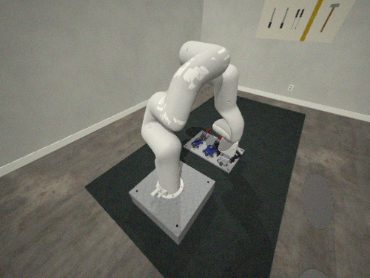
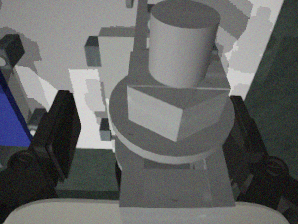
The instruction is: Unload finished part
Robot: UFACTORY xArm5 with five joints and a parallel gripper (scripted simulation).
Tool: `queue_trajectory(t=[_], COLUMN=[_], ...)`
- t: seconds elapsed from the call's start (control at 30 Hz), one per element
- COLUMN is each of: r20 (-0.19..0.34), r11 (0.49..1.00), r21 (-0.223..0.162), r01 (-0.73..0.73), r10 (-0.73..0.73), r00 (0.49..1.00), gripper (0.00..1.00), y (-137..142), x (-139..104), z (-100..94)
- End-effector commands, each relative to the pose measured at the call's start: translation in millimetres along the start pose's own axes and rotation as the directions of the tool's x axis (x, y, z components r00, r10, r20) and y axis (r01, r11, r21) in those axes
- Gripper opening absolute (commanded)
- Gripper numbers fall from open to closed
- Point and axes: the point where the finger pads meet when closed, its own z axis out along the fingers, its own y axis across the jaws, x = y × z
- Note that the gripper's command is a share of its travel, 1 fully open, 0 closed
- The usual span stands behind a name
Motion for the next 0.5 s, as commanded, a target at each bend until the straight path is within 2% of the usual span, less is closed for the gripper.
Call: queue_trajectory(t=[0.0,0.03,0.07,0.47], r20=[-0.003,-0.003,-0.003,-0.003], r11=[1.000,1.000,1.000,1.000], r21=[-0.001,-0.001,-0.001,-0.001], r01=[0.000,0.000,0.000,0.000], r10=[0.000,0.000,0.000,0.000], r00=[1.000,1.000,1.000,1.000], gripper=[1.00,1.00,0.00,0.00], y=[0.3,0.3,0.3,0.3], x=[1.2,1.2,1.2,1.2], z=[-0.9,-0.9,-0.9,-0.9])
